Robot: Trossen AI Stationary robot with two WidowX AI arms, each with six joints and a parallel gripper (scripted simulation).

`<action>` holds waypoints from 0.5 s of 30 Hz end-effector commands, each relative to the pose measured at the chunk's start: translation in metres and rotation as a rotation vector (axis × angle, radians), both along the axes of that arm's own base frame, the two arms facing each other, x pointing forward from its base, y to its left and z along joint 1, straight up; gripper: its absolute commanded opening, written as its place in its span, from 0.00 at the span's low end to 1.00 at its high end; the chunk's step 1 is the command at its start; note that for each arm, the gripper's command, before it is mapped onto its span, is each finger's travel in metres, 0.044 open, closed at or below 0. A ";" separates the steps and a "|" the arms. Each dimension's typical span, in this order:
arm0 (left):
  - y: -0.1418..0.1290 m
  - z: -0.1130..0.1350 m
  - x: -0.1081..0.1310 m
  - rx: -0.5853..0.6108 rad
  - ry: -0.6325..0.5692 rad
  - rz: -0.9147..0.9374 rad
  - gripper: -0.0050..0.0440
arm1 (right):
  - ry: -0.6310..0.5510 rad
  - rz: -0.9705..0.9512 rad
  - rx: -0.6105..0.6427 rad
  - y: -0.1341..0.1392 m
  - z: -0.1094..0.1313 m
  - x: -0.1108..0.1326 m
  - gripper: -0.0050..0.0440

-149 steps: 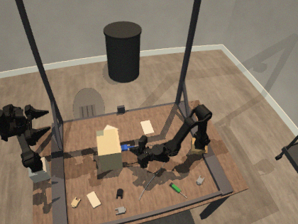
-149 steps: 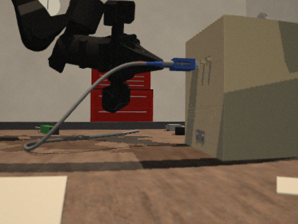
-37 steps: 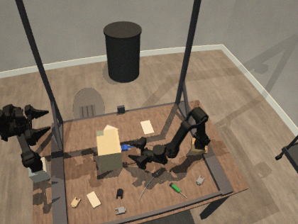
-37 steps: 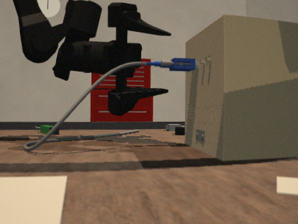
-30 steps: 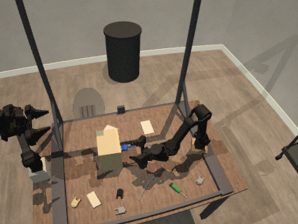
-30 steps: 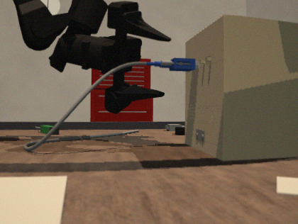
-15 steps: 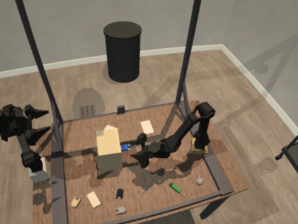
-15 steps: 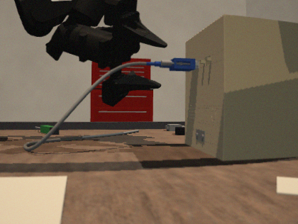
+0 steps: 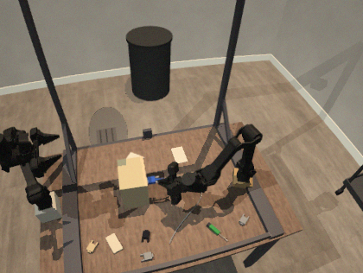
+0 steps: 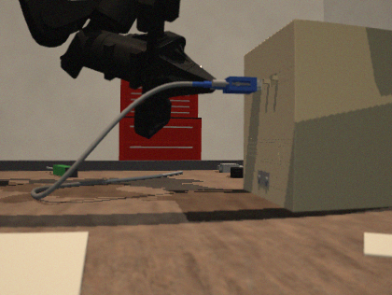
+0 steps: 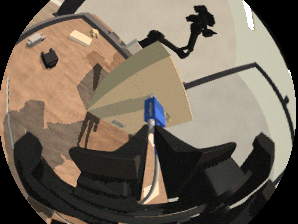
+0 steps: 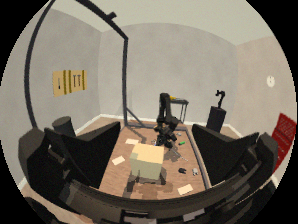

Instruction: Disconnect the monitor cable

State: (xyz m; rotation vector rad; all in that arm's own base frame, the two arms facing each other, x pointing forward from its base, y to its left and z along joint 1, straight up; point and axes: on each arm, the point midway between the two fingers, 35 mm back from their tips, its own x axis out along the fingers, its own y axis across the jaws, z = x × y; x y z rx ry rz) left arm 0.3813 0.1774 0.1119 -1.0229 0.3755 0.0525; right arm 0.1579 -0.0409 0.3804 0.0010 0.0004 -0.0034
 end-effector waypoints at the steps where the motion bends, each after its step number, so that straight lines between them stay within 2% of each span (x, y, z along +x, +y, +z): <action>1: 0.002 0.010 0.002 0.023 -0.020 0.002 0.10 | -0.002 0.003 -0.007 0.001 0.003 0.000 1.00; 6: 0.002 0.010 0.002 0.017 -0.023 0.002 0.10 | -0.002 0.003 -0.007 0.001 0.003 0.000 1.00; 15: 0.003 0.008 0.001 -0.068 -0.056 0.000 0.10 | -0.002 0.003 -0.007 0.001 0.003 0.000 1.00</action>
